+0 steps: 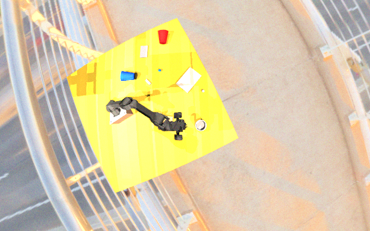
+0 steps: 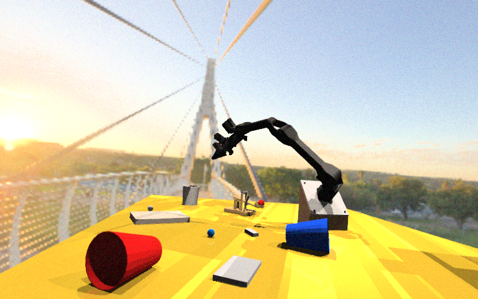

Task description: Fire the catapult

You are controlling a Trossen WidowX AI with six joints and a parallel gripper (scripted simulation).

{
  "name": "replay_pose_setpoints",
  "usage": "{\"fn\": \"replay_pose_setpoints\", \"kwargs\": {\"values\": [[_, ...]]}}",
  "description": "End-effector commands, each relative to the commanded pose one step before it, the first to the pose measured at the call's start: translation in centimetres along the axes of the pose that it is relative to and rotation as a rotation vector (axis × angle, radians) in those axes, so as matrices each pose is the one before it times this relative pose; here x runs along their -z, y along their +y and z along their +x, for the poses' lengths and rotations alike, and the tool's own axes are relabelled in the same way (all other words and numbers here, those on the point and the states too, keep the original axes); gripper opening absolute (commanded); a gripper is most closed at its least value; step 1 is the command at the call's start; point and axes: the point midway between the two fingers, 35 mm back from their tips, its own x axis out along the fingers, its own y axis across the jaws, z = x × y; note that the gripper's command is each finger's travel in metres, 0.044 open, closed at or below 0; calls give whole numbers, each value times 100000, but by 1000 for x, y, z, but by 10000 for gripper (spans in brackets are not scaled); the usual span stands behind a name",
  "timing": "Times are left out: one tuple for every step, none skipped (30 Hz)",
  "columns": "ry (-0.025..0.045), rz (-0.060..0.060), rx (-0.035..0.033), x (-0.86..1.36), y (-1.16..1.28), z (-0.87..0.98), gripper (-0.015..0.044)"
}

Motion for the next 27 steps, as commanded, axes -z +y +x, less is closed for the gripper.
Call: {"fn": "replay_pose_setpoints", "kwargs": {"values": [[-4, 574, -337, 9, 44, 29, 0], [0, 0, 0, 0, 0, 0, 0], [0, 0, 0, 0, 0, 0, 0], [0, 0, 0, 0, 0, 0, 0], [0, 0, 0, 0, 0, 0, 0], [0, 0, 0, 0, 0, 0, 0], [222, -341, 148, 54, 47, 18, 0], [669, -1027, 439, 163, 143, 54, 0], [1128, -1720, 720, 271, 240, 87, 0], [1381, -2089, 847, 326, 295, 100, 0], [1404, -2106, 824, 325, 301, 94, 0], [1426, -2123, 801, 324, 307, 89, 0], [1448, -2140, 777, 322, 313, 84, 0], [1469, -2157, 752, 320, 319, 79, 0], [1489, -2174, 727, 318, 324, 74, 0], [1509, -2191, 701, 316, 330, 69, 0], [1519, -2209, 689, 317, 322, 66, 0], [1538, -2226, 663, 315, 327, 61, 0], [1556, -2243, 635, 312, 333, 57, 0], [1574, -2259, 608, 310, 339, 53, 0], [1591, -2276, 580, 307, 344, 48, 0], [1607, -2292, 551, 304, 350, 44, 0], [1622, -2308, 523, 301, 355, 40, 0], [1637, -2325, 494, 299, 361, 36, 0], [1651, -2341, 464, 295, 366, 32, 0], [1664, -2357, 435, 292, 371, 29, 0], [1677, -2373, 405, 289, 376, 25, 0]]}}
